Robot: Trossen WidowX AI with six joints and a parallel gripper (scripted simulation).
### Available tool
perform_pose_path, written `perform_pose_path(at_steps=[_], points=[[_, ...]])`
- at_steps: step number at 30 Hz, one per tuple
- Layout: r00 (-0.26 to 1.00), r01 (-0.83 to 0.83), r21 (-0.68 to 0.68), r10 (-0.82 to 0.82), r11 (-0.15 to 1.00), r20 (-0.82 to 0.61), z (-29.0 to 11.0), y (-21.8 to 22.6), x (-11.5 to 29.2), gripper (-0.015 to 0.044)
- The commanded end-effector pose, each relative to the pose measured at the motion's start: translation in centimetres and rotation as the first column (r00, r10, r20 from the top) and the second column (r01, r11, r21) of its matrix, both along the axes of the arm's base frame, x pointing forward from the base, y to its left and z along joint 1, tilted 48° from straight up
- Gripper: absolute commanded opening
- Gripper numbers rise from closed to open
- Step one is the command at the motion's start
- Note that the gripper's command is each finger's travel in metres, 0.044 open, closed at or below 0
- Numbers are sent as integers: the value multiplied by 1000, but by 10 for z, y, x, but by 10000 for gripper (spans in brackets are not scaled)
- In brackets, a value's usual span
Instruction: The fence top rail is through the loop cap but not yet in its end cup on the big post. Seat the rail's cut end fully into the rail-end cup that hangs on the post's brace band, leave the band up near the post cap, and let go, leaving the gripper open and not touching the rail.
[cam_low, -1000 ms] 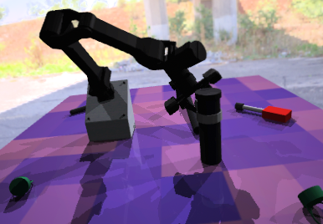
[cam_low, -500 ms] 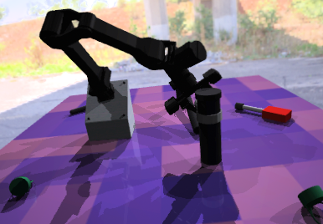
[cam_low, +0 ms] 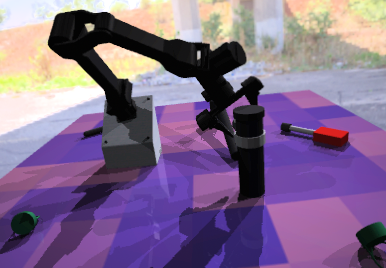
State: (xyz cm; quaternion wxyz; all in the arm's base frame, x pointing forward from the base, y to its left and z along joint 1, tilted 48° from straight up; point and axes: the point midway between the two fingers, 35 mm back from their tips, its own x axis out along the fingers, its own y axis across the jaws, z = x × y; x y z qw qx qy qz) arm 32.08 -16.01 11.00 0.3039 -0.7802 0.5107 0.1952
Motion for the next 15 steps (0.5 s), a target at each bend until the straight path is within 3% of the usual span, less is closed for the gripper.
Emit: perform_pose_path(at_steps=[1, 10, 15], points=[[1000, 2, 1, -2, 1000, -1, -1, 17, 2, 440], [1000, 0, 6, 0, 1000, 4, -2, 33, 3, 440], [966, 176, 152, -200, 973, 163, -11, 59, 7, 440]])
